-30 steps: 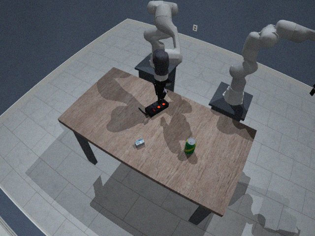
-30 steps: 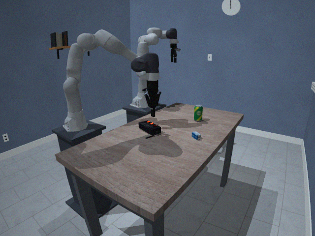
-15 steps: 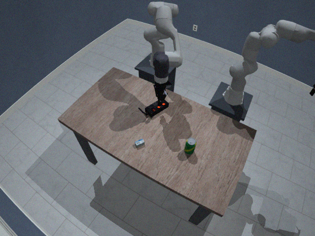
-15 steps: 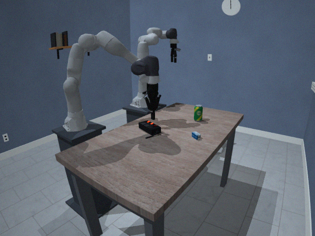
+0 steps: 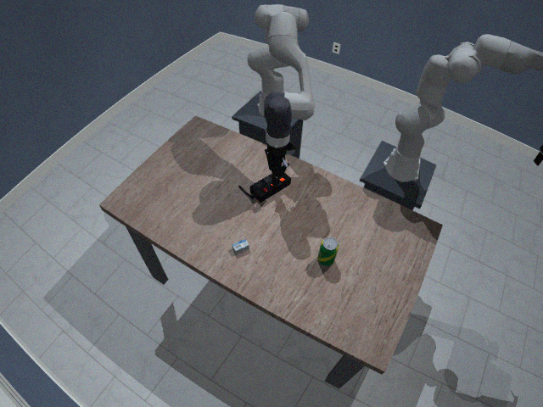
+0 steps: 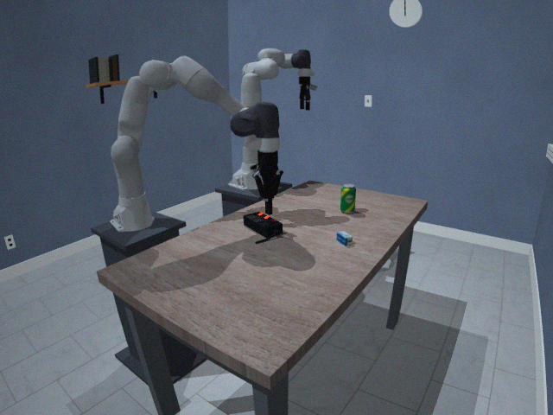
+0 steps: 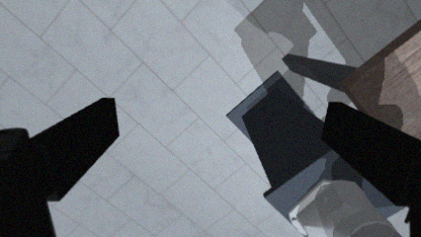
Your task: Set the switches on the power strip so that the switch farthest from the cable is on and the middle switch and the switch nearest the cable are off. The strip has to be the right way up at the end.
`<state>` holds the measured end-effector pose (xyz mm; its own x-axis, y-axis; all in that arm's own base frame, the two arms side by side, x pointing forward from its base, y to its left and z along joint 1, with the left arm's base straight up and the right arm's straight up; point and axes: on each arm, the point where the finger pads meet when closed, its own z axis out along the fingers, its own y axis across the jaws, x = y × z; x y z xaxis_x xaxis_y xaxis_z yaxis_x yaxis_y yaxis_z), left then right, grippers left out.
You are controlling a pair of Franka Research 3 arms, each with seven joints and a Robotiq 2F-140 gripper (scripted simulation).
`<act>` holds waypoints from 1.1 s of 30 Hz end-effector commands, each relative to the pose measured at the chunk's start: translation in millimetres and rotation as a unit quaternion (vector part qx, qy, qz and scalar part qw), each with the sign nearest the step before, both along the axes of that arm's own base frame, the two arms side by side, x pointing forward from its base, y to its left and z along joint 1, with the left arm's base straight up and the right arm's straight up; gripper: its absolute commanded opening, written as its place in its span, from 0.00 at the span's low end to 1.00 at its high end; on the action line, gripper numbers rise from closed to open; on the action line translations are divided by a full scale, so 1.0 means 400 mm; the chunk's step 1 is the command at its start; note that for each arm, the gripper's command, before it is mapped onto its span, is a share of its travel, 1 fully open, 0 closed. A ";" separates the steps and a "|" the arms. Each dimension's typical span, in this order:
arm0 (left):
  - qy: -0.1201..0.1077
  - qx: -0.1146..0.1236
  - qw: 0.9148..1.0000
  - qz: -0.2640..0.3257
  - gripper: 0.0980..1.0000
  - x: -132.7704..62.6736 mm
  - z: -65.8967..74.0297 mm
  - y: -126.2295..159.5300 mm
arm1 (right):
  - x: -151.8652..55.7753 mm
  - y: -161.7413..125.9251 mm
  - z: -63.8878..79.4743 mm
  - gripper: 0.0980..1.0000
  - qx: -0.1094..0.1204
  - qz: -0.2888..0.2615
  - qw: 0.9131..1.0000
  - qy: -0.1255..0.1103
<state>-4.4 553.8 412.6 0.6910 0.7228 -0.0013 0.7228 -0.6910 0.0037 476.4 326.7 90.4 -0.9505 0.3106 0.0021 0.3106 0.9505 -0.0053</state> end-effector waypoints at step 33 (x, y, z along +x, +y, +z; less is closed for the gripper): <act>0.000 0.000 1.000 0.000 1.00 0.000 0.000 0.000 | 0.003 0.003 -0.015 0.00 0.002 0.003 1.000 -0.002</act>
<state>-4.4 553.8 412.6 0.6910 0.7228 -0.0013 0.7228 -0.6910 0.0037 478.0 328.1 85.8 -0.9511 0.3090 -0.0013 0.3090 0.9511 0.0001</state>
